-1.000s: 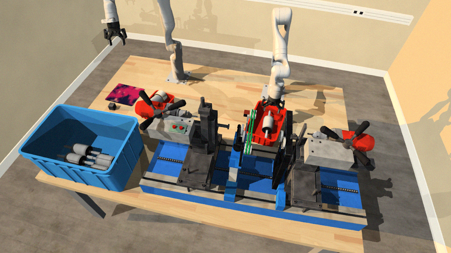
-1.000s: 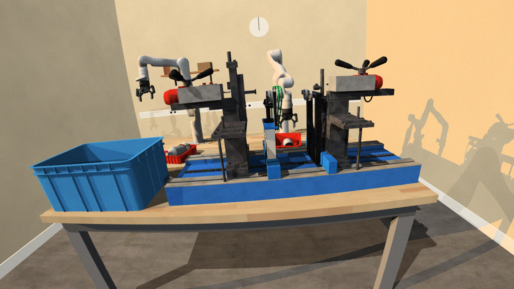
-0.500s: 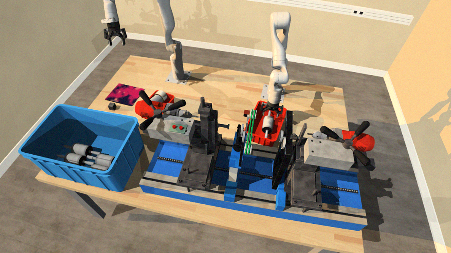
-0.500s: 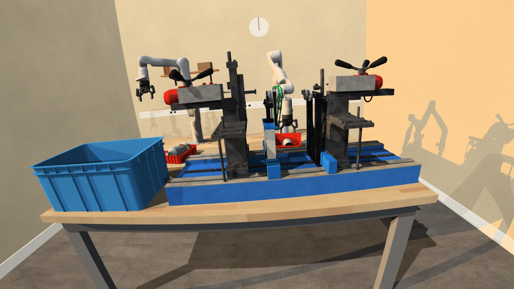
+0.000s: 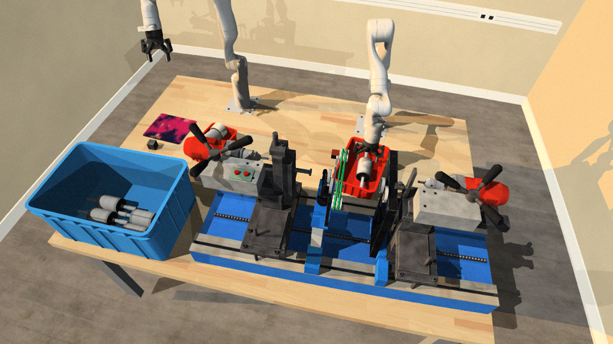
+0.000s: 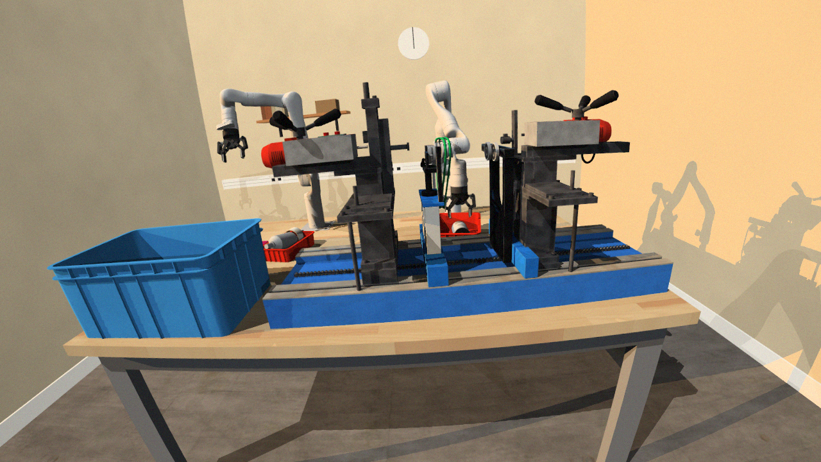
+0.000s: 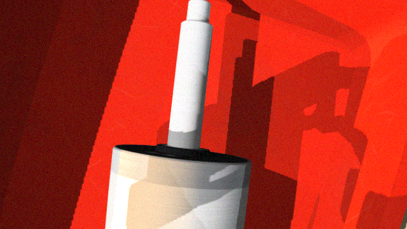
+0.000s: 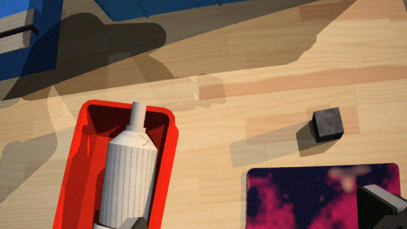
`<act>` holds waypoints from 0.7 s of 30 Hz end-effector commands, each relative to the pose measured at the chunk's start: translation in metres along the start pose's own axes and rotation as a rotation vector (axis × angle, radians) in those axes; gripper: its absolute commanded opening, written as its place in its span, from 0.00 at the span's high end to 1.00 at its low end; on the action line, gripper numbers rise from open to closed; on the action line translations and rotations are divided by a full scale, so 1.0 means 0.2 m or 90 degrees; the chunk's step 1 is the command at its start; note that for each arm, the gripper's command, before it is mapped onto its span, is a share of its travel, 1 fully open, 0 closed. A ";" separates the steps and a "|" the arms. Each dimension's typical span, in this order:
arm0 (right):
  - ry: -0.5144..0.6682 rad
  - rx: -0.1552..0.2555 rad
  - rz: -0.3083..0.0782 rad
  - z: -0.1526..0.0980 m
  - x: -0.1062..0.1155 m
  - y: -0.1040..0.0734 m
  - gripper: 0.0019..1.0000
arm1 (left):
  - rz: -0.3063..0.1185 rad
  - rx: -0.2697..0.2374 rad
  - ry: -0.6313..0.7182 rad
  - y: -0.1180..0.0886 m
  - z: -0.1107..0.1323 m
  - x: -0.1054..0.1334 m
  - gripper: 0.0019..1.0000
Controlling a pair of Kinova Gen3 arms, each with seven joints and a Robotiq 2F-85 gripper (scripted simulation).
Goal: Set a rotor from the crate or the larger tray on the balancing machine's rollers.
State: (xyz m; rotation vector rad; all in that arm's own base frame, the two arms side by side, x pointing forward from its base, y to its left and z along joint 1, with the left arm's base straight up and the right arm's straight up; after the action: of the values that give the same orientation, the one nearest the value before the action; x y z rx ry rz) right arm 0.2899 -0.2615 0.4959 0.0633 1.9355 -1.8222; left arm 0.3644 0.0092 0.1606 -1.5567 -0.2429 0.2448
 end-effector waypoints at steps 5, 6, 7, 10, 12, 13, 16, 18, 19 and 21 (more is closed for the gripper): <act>0.000 0.001 0.001 0.00 0.00 0.00 0.00 | -0.001 0.000 0.000 0.02 0.00 0.00 0.05; 0.000 0.001 0.001 0.00 0.00 0.00 0.00 | -0.001 0.000 0.000 0.02 0.00 0.00 0.05; 0.000 0.001 0.001 0.00 0.00 0.00 0.00 | -0.001 0.000 0.000 0.02 0.00 0.00 0.05; 0.000 0.001 0.001 0.00 0.00 0.00 0.00 | -0.001 0.000 0.000 0.04 0.00 0.00 0.05; 0.000 0.001 0.001 0.00 0.00 0.00 0.00 | -0.001 0.000 0.000 0.06 0.00 0.00 0.05; 0.000 0.001 0.001 0.00 0.00 0.00 0.00 | -0.001 0.000 0.000 0.06 0.00 0.00 0.05; 0.000 0.001 0.001 0.00 0.00 0.00 0.00 | -0.001 0.000 0.000 0.07 0.00 0.00 0.05; 0.000 0.001 0.001 0.00 0.00 0.00 0.00 | -0.001 0.000 0.000 0.09 0.00 0.00 0.05; 0.000 0.001 0.001 0.00 0.00 0.00 0.00 | -0.001 0.000 0.000 0.10 0.00 0.00 0.05; 0.000 0.001 0.001 0.00 0.00 0.00 0.00 | -0.001 0.000 0.000 0.12 0.00 0.00 0.05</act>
State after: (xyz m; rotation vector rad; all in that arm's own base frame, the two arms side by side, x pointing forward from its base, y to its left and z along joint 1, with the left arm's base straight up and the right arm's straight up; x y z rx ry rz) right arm 0.2899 -0.2615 0.4959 0.0633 1.9355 -1.8222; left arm 0.3643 0.0092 0.1420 -1.5565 -0.2428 0.2450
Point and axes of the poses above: on each arm, the point where the finger pads meet when closed, its own y axis out along the fingers, its own z axis across the jaws, x = y × z, the point moved 5 cm from there along -y, back along the fingers, and after that the axes turned 15 degrees about -y, right-handed, at the moved point
